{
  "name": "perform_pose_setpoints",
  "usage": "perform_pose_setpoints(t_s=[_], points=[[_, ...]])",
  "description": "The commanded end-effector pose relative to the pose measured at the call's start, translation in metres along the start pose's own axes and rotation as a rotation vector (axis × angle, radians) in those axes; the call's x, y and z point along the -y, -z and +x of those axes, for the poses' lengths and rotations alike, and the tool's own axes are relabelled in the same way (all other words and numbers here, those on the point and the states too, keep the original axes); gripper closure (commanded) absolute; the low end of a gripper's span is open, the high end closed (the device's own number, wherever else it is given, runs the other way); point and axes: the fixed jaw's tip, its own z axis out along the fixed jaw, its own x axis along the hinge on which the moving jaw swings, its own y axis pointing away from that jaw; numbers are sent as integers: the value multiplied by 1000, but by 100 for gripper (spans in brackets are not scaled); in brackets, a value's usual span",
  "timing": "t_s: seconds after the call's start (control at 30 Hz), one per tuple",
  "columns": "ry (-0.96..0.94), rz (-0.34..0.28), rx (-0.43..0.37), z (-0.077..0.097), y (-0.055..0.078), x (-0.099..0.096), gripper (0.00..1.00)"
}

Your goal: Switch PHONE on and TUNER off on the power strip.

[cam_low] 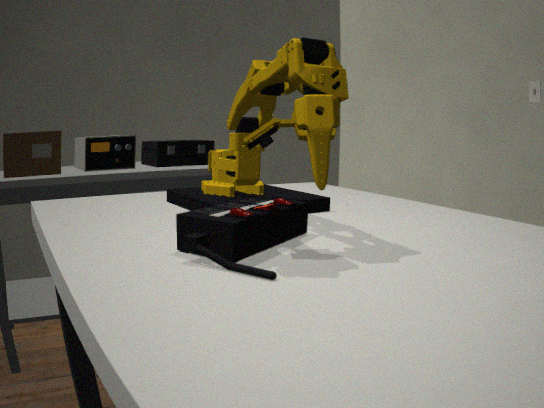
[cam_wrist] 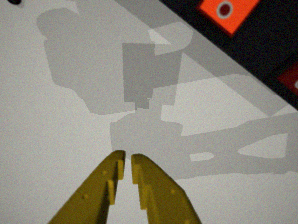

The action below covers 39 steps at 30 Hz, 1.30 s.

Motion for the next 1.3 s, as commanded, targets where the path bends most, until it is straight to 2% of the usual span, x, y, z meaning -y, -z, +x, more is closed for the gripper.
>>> perform_pose_setpoints(t_s=[0.0,0.9,1.27], points=[[16,12,1,3,-2,2,100],[26,-8,-8,7,-3,-1,100],[17,2,-3,4,-3,0,100]])
